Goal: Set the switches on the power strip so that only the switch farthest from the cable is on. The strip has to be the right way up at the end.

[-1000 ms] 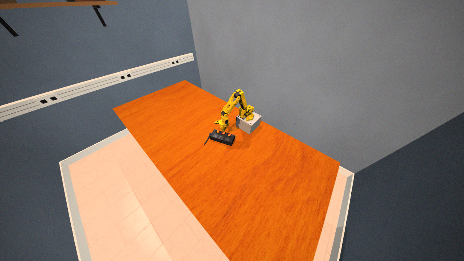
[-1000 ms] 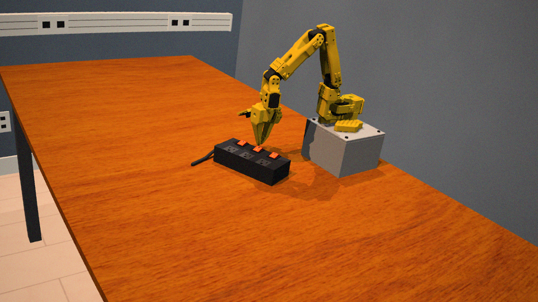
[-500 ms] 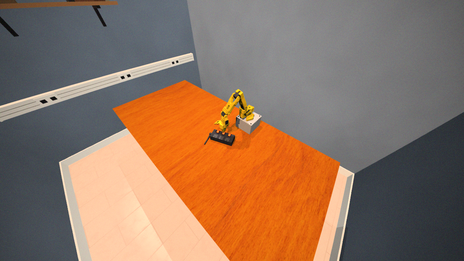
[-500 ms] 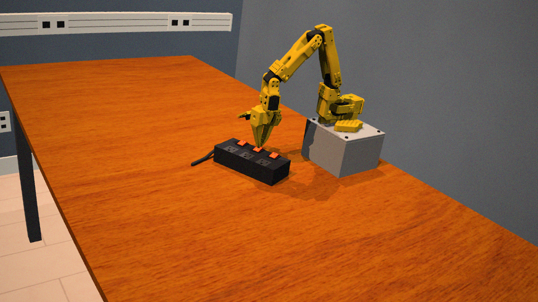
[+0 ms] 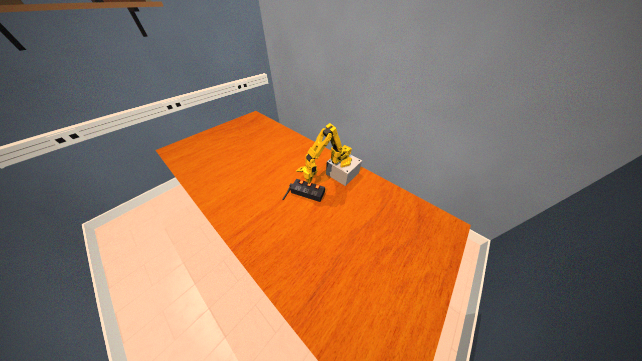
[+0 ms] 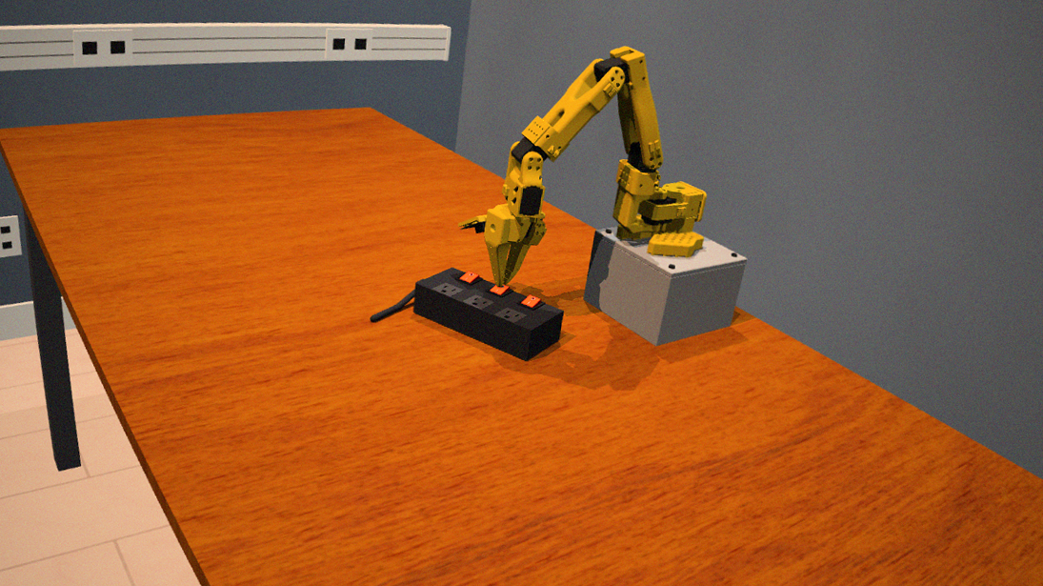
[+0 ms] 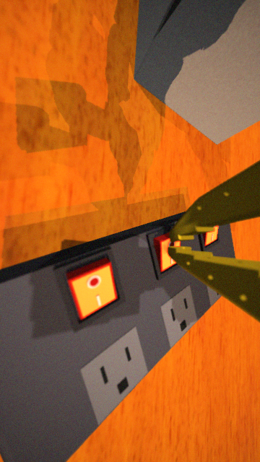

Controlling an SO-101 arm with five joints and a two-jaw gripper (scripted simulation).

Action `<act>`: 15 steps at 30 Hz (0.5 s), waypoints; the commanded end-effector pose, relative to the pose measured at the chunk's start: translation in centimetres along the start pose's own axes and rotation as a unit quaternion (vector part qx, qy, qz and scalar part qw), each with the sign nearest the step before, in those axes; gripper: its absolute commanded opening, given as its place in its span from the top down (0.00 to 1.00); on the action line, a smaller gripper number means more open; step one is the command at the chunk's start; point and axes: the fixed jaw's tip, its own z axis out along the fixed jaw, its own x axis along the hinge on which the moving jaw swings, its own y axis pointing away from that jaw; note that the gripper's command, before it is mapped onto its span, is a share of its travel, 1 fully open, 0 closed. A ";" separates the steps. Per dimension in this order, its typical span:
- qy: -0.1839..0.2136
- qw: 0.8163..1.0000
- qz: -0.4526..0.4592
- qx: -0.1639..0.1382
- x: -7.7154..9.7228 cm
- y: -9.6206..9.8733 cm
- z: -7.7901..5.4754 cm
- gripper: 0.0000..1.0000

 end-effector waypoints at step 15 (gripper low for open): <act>0.005 1.000 -0.001 0.013 0.5 -0.9 1.1 1.00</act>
